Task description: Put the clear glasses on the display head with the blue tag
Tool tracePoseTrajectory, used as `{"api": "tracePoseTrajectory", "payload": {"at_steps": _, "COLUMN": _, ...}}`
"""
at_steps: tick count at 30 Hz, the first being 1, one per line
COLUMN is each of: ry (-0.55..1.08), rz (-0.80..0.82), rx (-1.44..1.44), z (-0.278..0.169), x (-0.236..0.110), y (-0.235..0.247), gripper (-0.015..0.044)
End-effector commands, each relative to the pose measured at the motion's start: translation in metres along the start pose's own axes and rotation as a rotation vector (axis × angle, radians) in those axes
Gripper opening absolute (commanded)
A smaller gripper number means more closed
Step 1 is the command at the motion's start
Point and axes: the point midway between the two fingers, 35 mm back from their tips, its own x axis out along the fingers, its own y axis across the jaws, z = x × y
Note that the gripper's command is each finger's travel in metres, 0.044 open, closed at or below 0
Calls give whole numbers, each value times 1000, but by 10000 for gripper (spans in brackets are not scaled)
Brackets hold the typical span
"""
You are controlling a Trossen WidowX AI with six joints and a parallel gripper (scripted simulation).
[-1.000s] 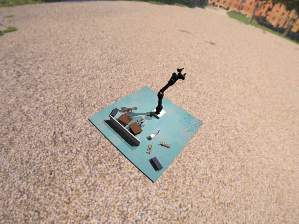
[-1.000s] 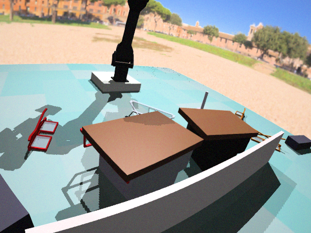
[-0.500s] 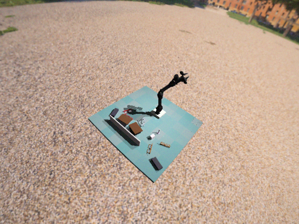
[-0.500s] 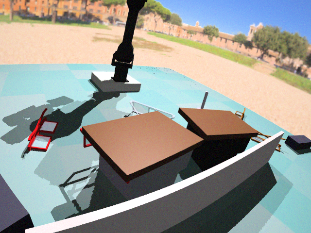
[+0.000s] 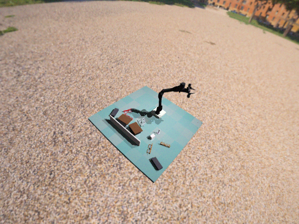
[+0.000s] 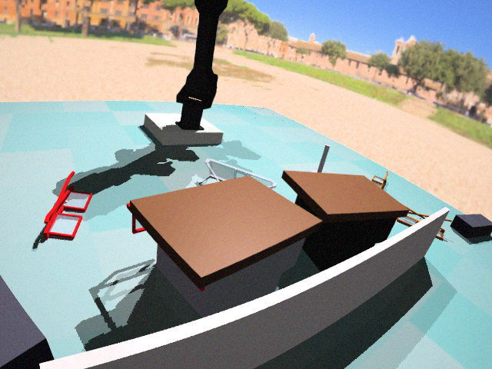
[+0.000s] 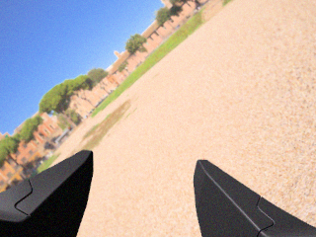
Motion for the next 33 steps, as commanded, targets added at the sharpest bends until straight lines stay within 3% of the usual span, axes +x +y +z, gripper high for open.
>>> {"api": "tracePoseTrajectory", "payload": {"at_steps": 1, "ry": -43, "rz": -206, "rx": -114, "z": 25, "x": 1, "y": -73, "gripper": 200}}
{"api": "tracePoseTrajectory", "payload": {"at_steps": 9, "ry": -95, "rz": -554, "rx": -284, "z": 76, "x": -31, "y": -191, "gripper": 200}}
{"api": "tracePoseTrajectory", "payload": {"at_steps": 15, "ry": -77, "rz": -795, "rx": -278, "z": 98, "x": -79, "y": -274, "gripper": 200}}
{"api": "tracePoseTrajectory", "payload": {"at_steps": 22, "ry": -20, "rz": -1060, "rx": -295, "z": 115, "x": -152, "y": -353, "gripper": 200}}
{"api": "tracePoseTrajectory", "payload": {"at_steps": 33, "ry": 156, "rz": -1447, "rx": -224, "z": 112, "x": -313, "y": -442, "gripper": 200}}
